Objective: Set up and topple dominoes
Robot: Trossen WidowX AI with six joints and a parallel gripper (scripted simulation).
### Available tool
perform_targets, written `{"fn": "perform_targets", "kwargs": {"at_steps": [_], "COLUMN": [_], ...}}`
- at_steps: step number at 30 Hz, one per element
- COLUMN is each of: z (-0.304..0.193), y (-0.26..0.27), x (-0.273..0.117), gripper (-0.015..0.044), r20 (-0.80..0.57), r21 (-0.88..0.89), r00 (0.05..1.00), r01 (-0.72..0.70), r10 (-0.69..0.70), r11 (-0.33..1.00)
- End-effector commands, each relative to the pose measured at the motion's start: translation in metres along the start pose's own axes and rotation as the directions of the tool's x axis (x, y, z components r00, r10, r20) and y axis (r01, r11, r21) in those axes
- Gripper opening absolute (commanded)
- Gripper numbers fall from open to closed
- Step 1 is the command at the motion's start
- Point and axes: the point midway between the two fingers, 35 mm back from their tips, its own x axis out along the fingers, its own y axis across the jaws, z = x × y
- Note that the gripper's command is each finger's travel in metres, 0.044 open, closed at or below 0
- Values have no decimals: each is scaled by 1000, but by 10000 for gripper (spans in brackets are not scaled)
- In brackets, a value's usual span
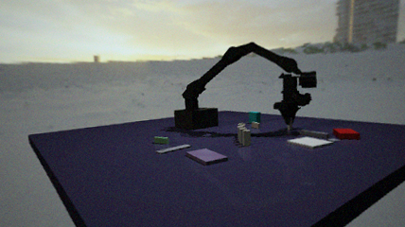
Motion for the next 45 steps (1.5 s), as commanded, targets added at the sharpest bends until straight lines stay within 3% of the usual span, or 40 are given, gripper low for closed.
{"fn": "perform_targets", "kwargs": {"at_steps": [1,11,20,29,37,45], "z": [0,1,0,-1,-22,-74], "y": [1,1,-1,-3,-86,-165], "x": [0,-3,-132,-135,-144,-141], "gripper": [107,107,107,107,107,107], "r20": [0,1,29,30,19,3], "r21": [6,6,0,8,375,715], "r00": [1000,1000,999,999,1000,1000], "r01": [-4,-4,-13,-13,-7,4], "r10": [4,4,13,12,0,-9], "r11": [1000,1000,1000,1000,927,699]}}
